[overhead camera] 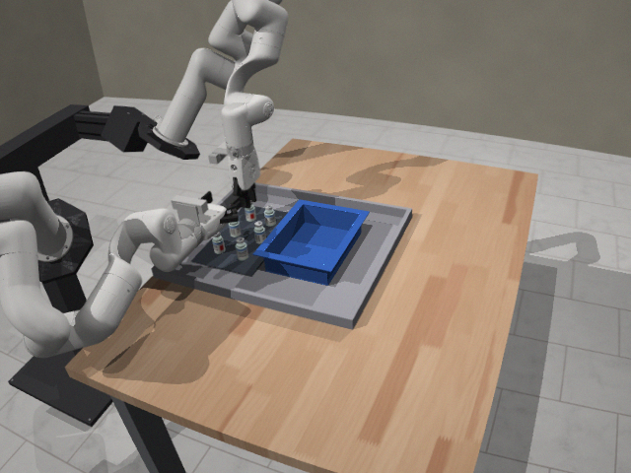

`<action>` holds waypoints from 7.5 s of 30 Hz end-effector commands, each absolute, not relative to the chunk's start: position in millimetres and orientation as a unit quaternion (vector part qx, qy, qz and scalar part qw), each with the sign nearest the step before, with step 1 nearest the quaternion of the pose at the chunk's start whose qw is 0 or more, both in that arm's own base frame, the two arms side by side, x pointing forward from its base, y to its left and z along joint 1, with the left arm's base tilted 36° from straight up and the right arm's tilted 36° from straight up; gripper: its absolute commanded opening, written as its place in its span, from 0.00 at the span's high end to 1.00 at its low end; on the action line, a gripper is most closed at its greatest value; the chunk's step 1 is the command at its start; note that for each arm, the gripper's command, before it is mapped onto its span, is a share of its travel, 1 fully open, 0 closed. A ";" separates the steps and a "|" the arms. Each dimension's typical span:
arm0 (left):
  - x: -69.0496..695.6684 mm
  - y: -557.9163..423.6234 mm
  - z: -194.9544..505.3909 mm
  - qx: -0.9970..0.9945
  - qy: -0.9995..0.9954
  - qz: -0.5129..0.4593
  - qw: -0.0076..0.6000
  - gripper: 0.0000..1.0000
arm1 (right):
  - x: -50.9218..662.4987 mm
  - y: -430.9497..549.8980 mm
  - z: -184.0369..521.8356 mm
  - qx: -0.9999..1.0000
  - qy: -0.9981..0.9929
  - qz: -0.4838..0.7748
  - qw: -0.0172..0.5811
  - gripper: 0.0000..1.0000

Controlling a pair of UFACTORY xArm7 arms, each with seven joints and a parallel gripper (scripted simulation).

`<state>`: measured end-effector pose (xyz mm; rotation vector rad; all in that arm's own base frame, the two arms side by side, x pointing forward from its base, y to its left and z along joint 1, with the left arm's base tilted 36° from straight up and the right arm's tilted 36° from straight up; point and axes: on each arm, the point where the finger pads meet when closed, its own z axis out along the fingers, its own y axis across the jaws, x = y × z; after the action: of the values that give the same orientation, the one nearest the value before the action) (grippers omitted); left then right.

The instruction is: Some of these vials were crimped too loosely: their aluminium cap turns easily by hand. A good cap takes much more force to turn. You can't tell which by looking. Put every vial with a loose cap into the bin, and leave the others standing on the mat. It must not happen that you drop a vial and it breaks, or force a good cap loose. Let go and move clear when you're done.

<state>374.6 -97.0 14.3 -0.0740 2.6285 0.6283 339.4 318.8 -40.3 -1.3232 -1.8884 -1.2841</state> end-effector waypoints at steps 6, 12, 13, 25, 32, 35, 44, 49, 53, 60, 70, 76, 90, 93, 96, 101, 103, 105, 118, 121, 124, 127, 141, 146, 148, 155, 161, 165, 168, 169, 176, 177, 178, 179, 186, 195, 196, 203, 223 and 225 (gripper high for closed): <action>375.0 -98.3 14.7 -0.026 0.949 0.226 0.218 0.70 | 338.2 320.5 -38.4 -0.484 -0.693 -0.472 0.250 0.00; 375.0 -98.0 14.5 -0.026 0.949 0.226 0.218 0.70 | 338.0 320.7 -38.4 -0.484 -0.693 -0.472 0.250 0.00; 375.0 -98.0 14.5 -0.026 0.949 0.226 0.218 0.70 | 338.0 320.8 -38.3 -0.484 -0.693 -0.472 0.250 0.00; 374.7 -98.0 14.9 -0.026 0.949 0.225 0.218 0.72 | 338.7 320.8 -38.5 -0.484 -0.693 -0.472 0.250 0.00; 374.6 -98.0 15.0 -0.026 0.949 0.225 0.218 0.72 | 339.0 320.8 -38.6 -0.484 -0.693 -0.472 0.250 0.00; 374.8 -98.2 15.0 -0.026 0.949 0.225 0.218 0.74 | 338.7 320.7 -38.4 -0.484 -0.693 -0.472 0.250 0.00; 375.2 -98.7 15.2 -0.026 0.949 0.225 0.218 0.74 | 338.4 320.5 -38.1 -0.484 -0.693 -0.472 0.250 0.00; 375.3 -98.9 15.2 -0.026 0.949 0.225 0.218 0.74 | 338.3 320.4 -38.0 -0.484 -0.693 -0.472 0.250 0.00; 375.1 -98.5 15.0 -0.026 0.949 0.225 0.218 0.76 | 338.4 320.5 -38.3 -0.484 -0.693 -0.472 0.250 0.00; 375.1 -98.2 14.8 -0.026 0.949 0.225 0.218 0.76 | 338.4 320.5 -38.6 -0.484 -0.693 -0.472 0.250 0.00; 375.1 -98.5 15.0 -0.026 0.949 0.225 0.218 0.78 | 338.5 320.7 -38.5 -0.484 -0.693 -0.472 0.250 0.00; 374.9 -98.4 15.1 -0.026 0.949 0.225 0.218 0.78 | 338.7 320.9 -38.3 -0.484 -0.693 -0.472 0.250 0.00; 374.8 -97.9 14.9 -0.026 0.949 0.225 0.218 0.80 | 338.7 320.6 -38.3 -0.484 -0.693 -0.472 0.250 0.00; 374.8 -97.8 14.8 -0.026 0.949 0.225 0.218 0.80 | 338.7 320.4 -38.4 -0.484 -0.693 -0.472 0.250 0.00; 374.8 -97.7 14.7 -0.026 0.949 0.225 0.218 0.80 | 338.7 320.3 -38.4 -0.484 -0.693 -0.472 0.250 0.00; 374.8 -98.0 14.9 -0.026 0.949 0.225 0.218 0.77 | 338.6 320.4 -38.4 -0.484 -0.693 -0.472 0.250 0.00; 374.8 -98.1 14.9 -0.026 0.949 0.225 0.218 0.77 | 338.6 320.4 -38.3 -0.484 -0.693 -0.472 0.250 0.00; 374.7 -98.2 14.9 -0.026 0.949 0.225 0.218 0.77 | 338.5 320.5 -38.3 -0.484 -0.693 -0.472 0.250 0.00; 374.6 -98.3 14.7 -0.026 0.949 0.225 0.218 0.77 | 338.4 320.7 -38.3 -0.484 -0.693 -0.472 0.250 0.00; 374.8 -98.2 14.7 -0.026 0.949 0.225 0.218 0.77 | 338.4 320.7 -38.4 -0.484 -0.693 -0.472 0.250 0.00; 374.9 -98.1 14.7 -0.026 0.949 0.225 0.218 0.77 | 338.4 320.7 -38.6 -0.484 -0.693 -0.472 0.250 0.00; 375.1 -98.0 14.7 -0.026 0.949 0.225 0.218 0.77 | 338.4 320.8 -38.7 -0.484 -0.693 -0.472 0.250 0.00; 365.8 -108.4 33.6 -0.026 0.949 0.225 0.218 0.77 | 338.5 320.6 -38.3 -0.484 -0.693 -0.472 0.250 0.00; 359.1 -115.6 47.0 -0.026 0.949 0.225 0.218 0.77 | 338.7 320.5 -38.0 -0.484 -0.693 -0.472 0.250 0.00; 356.4 -118.5 52.4 -0.026 0.949 0.225 0.218 0.77 | 338.7 320.5 -37.9 -0.484 -0.693 -0.472 0.250 0.00; 355.1 -120.3 54.5 -0.025 0.949 0.225 0.219 0.77 | 338.7 320.5 -38.2 -0.484 -0.693 -0.472 0.250 0.00; 347.1 -128.9 70.7 -0.025 0.949 0.225 0.219 0.77 | 338.7 320.6 -38.5 -0.484 -0.693 -0.472 0.250 0.00; 341.7 -134.7 81.4 -0.025 0.949 0.225 0.219 0.77 | 338.7 320.6 -38.6 -0.484 -0.693 -0.472 0.250 0.00; 340.3 -136.2 84.1 -0.025 0.949 0.225 0.219 0.77 | 338.6 320.6 -38.7 -0.484 -0.693 -0.472 0.250 0.00; 344.4 -132.2 75.8 -0.025 0.949 0.224 0.219 0.77 | 338.6 320.6 -38.5 -0.484 -0.693 -0.472 0.250 0.00; 335.5 -141.1 93.5 -0.025 0.949 0.224 0.219 0.77 | 338.4 320.8 -38.4 -0.484 -0.693 -0.472 0.250 0.00; 334.3 -142.4 96.0 -0.025 0.949 0.224 0.219 0.77 | 338.4 320.9 -38.4 -0.484 -0.693 -0.472 0.250 0.00; 333.0 -143.7 98.5 -0.025 0.949 0.224 0.219 0.77 | 338.4 320.9 -38.4 -0.484 -0.693 -0.472 0.250 0.00; 331.7 -144.9 101.0 -0.025 0.949 0.224 0.219 0.77 | 338.4 320.9 -38.4 -0.484 -0.693 -0.472 0.250 0.00; 331.4 -145.8 101.7 -0.025 0.949 0.224 0.219 0.77 | 338.3 320.9 -38.4 -0.484 -0.693 -0.472 0.250 0.00; 328.2 -148.9 107.7 -0.025 0.949 0.224 0.219 0.77 | 338.3 320.4 -38.6 -0.484 -0.693 -0.472 0.250 0.00; 327.9 -149.2 108.3 -0.025 0.949 0.224 0.219 0.77 | 338.3 320.4 -38.6 -0.484 -0.693 -0.472 0.250 0.00; 327.7 -149.5 108.9 -0.025 0.949 0.224 0.219 0.77 | 338.3 320.4 -38.6 -0.484 -0.693 -0.472 0.250 0.00; 327.0 -150.3 111.2 -0.025 0.949 0.224 0.219 0.77 | 339.9 330.3 -42.8 -0.484 -0.693 -0.472 0.250 0.00; 327.0 -150.3 111.3 -0.025 0.949 0.224 0.219 0.77 | 340.5 335.1 -45.1 -0.484 -0.693 -0.472 0.250 0.00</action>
<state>326.6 -148.6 110.3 -0.0711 2.6283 0.6235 340.5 325.9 -43.1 -1.3234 -1.8886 -1.2838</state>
